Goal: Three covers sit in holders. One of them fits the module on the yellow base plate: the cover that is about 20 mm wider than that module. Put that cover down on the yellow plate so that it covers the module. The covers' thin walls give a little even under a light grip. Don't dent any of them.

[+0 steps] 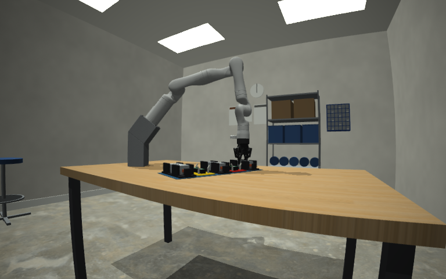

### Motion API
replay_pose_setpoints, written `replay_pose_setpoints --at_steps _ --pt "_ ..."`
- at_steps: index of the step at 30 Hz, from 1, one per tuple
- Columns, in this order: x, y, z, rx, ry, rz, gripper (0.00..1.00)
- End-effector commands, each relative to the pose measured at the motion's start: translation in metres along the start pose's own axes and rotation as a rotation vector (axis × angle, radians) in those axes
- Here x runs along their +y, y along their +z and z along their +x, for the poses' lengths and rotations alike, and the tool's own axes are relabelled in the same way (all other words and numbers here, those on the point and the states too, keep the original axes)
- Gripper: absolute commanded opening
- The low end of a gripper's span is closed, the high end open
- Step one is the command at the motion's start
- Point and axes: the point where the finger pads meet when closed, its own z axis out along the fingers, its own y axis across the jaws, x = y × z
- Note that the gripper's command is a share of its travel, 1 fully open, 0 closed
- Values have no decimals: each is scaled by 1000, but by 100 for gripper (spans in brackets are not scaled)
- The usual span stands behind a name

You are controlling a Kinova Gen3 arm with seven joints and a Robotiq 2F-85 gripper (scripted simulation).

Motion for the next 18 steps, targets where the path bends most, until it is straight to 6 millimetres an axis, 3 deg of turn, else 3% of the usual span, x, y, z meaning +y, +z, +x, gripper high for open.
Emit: replay_pose_setpoints --at_steps 1,4,12,18 --pt "1 -14 -1 -2 1 -1 0" --pt "1 -23 -1 -2 1 -1 0" --pt "0 -23 -1 -3 -5 -1 0" --pt "0 -41 -1 -3 -5 -1 0"
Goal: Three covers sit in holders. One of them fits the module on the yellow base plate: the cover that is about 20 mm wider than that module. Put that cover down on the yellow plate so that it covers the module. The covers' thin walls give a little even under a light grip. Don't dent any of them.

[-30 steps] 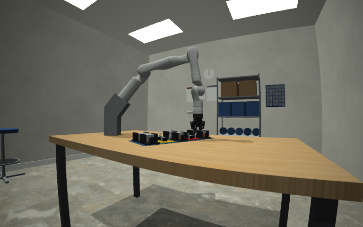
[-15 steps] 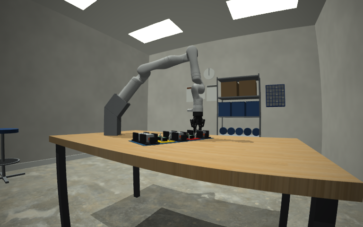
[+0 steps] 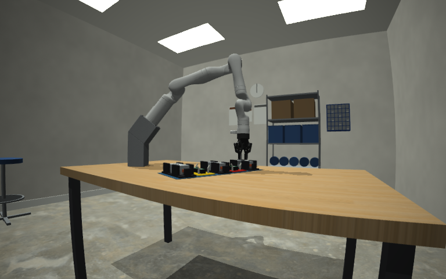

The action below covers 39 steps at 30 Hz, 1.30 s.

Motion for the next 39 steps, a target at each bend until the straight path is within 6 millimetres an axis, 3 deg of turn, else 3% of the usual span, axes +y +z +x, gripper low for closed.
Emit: replay_pose_setpoints --at_steps 1,39 --pt "1 -14 0 -2 2 0 0" --pt "0 -18 -3 -8 -2 -1 0"
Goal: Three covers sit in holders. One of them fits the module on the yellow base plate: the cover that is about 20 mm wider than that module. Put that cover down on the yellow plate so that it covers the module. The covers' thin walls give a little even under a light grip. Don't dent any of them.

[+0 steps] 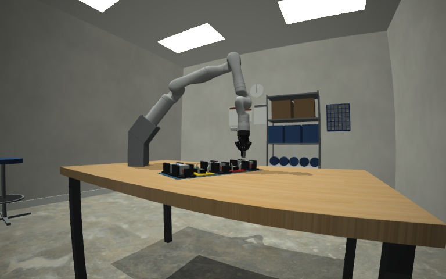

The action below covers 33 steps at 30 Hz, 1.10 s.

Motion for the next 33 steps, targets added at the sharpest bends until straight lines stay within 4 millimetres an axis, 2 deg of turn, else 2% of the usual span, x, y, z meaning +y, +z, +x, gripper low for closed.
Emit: replay_pose_setpoints --at_steps 1,22,23,33 --pt "0 -1 -1 -2 0 -1 0" --pt "0 -1 -1 -2 0 -1 0" --pt "0 -1 -1 -2 0 -1 100" --pt "0 -1 -1 -2 0 -1 100"
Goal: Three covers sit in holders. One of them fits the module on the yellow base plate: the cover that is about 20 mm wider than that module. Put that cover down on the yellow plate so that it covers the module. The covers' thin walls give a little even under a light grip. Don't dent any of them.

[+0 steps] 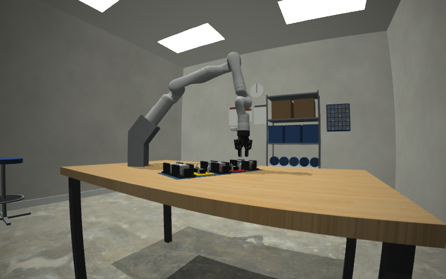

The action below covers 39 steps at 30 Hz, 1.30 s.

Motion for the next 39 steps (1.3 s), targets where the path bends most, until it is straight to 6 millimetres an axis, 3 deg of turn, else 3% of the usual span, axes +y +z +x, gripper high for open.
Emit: replay_pose_setpoints --at_steps 1,39 --pt "0 -1 -1 -2 0 -1 100" --pt "1 5 2 1 -1 0 100"
